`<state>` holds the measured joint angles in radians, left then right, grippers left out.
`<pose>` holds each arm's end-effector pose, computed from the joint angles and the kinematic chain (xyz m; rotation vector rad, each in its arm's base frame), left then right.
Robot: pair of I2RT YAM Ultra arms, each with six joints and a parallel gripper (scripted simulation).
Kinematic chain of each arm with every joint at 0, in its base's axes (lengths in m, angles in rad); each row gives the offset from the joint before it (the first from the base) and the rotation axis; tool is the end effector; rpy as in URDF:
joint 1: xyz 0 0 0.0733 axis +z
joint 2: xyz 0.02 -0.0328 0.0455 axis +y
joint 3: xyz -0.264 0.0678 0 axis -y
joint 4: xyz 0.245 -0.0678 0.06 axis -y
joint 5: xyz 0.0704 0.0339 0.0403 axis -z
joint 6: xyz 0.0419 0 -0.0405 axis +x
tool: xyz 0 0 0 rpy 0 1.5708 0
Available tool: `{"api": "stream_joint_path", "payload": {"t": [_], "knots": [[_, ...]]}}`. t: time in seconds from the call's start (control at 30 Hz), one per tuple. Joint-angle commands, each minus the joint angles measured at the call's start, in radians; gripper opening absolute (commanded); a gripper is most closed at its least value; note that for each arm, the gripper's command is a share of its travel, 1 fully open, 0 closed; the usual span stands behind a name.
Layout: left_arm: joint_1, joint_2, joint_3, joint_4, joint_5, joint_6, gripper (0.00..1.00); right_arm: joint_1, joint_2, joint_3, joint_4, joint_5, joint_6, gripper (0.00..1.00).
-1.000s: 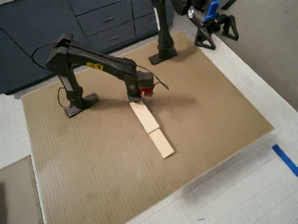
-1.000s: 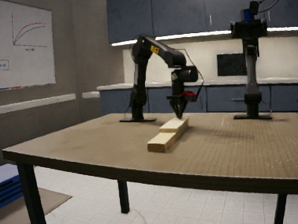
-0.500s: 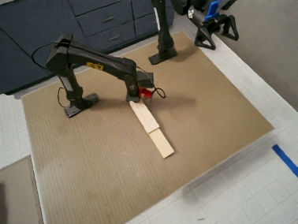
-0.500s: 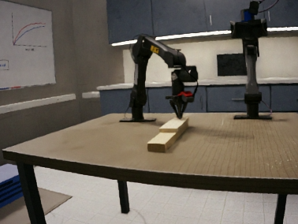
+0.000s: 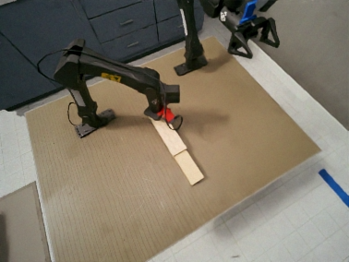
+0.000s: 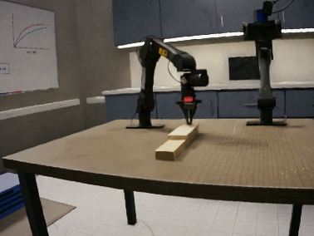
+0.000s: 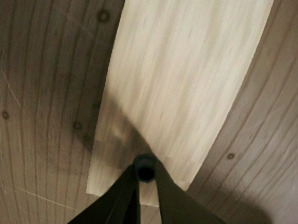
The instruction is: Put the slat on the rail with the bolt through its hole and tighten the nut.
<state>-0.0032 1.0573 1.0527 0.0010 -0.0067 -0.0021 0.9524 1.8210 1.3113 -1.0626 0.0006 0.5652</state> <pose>0.2479 0.0006 0.4070 -0.0044 1.5744 0.0011 0.1894 0.2680 0.1951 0.6043 -3.0822 0.0023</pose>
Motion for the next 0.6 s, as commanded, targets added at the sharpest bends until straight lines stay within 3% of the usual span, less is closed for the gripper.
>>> {"api": "stream_joint_path", "payload": {"t": [0.0,0.57], "knots": [[0.0,-0.002,0.005,0.005,0.0,0.0,1.0,-0.005,0.004,-0.029,0.027,-0.006,0.183,0.12],[0.0,-0.002,0.005,0.005,0.0,0.0,1.0,-0.005,0.003,-0.031,0.029,-0.006,0.775,0.12]]}}
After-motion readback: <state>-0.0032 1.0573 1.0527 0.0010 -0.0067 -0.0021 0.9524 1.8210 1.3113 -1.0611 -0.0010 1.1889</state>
